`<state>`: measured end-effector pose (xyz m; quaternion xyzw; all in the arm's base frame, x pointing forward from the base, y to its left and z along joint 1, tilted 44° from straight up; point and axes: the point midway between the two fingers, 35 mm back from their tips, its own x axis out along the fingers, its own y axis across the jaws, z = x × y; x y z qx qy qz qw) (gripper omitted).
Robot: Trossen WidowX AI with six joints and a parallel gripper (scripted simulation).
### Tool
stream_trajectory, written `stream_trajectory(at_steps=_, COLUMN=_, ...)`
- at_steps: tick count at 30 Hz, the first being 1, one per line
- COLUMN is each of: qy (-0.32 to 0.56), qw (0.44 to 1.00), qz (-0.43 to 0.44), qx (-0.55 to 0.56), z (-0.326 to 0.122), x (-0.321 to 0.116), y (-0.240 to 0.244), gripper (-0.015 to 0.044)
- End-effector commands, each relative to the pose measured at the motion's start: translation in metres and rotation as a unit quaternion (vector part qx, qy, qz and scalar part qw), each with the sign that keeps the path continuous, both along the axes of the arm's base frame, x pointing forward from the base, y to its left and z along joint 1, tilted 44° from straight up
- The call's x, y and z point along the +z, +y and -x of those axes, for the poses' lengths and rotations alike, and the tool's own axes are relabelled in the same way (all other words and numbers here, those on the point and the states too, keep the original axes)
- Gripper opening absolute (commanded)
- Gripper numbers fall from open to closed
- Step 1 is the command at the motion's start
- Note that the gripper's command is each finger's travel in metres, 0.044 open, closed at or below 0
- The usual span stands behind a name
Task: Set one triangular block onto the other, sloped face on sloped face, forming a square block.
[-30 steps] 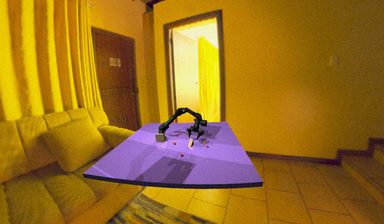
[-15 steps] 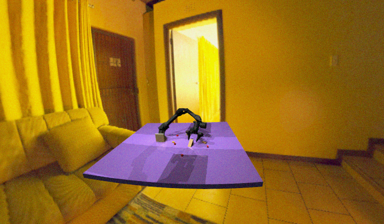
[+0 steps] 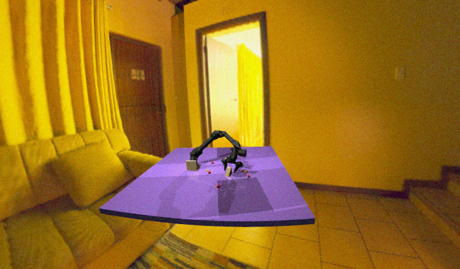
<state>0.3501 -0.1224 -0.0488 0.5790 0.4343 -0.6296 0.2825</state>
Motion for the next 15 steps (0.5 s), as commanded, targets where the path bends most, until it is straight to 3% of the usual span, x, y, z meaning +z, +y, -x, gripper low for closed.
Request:
stream_trajectory(at_steps=1, qy=0.002, qw=1.0, qz=0.001, qx=-0.003, z=0.0031, x=-0.0063, y=0.001, gripper=0.044)
stream_trajectory(at_steps=6, qy=0.002, qw=1.0, qz=0.001, qx=-0.003, z=0.0048, x=-0.0114, y=0.0021, gripper=0.044)
stream_trajectory(at_steps=15, qy=0.002, qw=1.0, qz=0.001, qx=-0.003, z=0.0048, x=-0.0114, y=0.0021, gripper=0.0204)
